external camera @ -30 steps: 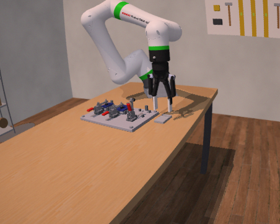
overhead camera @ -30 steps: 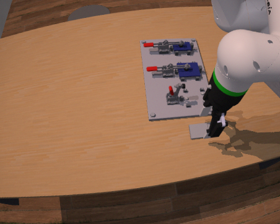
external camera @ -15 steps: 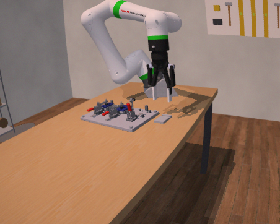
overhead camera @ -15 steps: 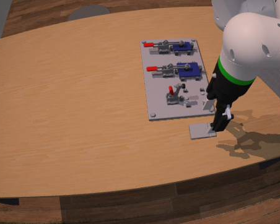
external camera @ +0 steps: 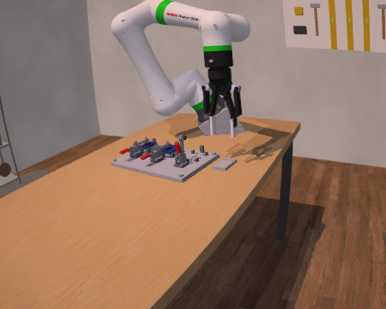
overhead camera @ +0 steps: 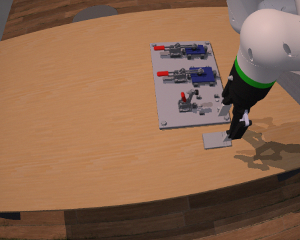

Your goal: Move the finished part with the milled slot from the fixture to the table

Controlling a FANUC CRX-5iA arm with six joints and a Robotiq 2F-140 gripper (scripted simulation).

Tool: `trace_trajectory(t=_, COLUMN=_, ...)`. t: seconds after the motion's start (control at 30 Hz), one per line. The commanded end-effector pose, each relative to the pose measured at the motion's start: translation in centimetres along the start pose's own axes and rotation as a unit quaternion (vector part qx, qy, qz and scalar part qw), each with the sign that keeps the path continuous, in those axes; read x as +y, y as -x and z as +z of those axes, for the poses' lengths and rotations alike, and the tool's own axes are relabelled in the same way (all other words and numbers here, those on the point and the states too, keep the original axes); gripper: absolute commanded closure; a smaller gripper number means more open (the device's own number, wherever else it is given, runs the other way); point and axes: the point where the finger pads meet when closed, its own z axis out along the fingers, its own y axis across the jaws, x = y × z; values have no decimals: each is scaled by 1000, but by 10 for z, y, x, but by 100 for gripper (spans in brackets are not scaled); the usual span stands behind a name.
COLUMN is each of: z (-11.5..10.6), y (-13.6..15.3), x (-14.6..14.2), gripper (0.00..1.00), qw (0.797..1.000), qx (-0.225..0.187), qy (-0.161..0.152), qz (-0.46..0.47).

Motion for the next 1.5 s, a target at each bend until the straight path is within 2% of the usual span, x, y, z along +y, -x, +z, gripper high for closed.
trace_trajectory(t=0.0, z=0, y=0, x=0, gripper=53, qw=1000, qx=0, qy=0, qz=0)
trace_trajectory(t=1.13, z=0, y=0, x=0, gripper=53, qw=1000, qx=0, qy=0, qz=0)
trace_trajectory(t=1.47, z=-12, y=0, x=0, gripper=53, qw=1000, qx=0, qy=0, qz=0)
